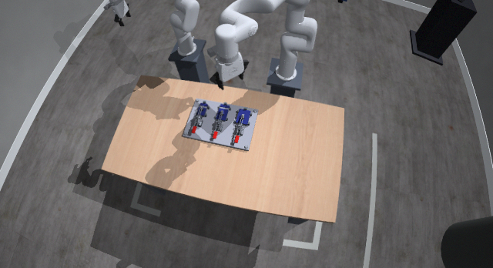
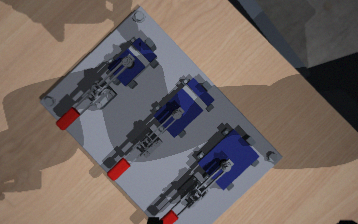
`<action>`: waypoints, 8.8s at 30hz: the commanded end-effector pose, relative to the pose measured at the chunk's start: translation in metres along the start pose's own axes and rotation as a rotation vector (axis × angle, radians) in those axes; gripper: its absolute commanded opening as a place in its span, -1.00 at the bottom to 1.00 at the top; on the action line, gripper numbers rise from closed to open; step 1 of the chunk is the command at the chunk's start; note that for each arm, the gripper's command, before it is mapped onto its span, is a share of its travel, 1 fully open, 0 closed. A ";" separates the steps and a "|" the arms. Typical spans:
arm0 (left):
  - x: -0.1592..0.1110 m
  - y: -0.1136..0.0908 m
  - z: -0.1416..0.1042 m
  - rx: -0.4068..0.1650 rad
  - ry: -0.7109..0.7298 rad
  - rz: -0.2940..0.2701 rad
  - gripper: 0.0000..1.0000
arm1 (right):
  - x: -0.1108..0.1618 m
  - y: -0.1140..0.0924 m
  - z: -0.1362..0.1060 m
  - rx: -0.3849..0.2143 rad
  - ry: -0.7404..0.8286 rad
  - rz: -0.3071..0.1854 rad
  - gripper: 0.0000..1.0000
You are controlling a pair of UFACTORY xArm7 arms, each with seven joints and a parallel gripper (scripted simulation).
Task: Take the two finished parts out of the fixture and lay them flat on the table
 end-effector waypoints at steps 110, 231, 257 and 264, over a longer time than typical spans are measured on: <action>-0.039 0.144 0.069 0.010 0.804 0.007 1.00 | 0.000 -0.001 0.001 0.004 0.000 0.001 1.00; -0.039 0.144 0.068 0.010 0.804 0.007 -0.03 | 0.000 -0.001 0.001 0.004 0.000 0.001 1.00; -0.039 0.160 0.068 0.010 0.804 0.007 -0.03 | 0.000 -0.001 0.001 0.004 0.000 0.001 1.00; -0.039 0.183 0.069 0.010 0.804 0.007 -0.03 | 0.000 -0.001 0.001 0.004 0.000 0.001 1.00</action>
Point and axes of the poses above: on each arm, the point where the finger pads meet when closed, its own y axis out along the fingers, its own x axis across the jaws, z = x × y, the point moved 3 cm from there along -y, back along the fingers, and after that the axes turned 7 degrees about y, right-handed, at the moved point
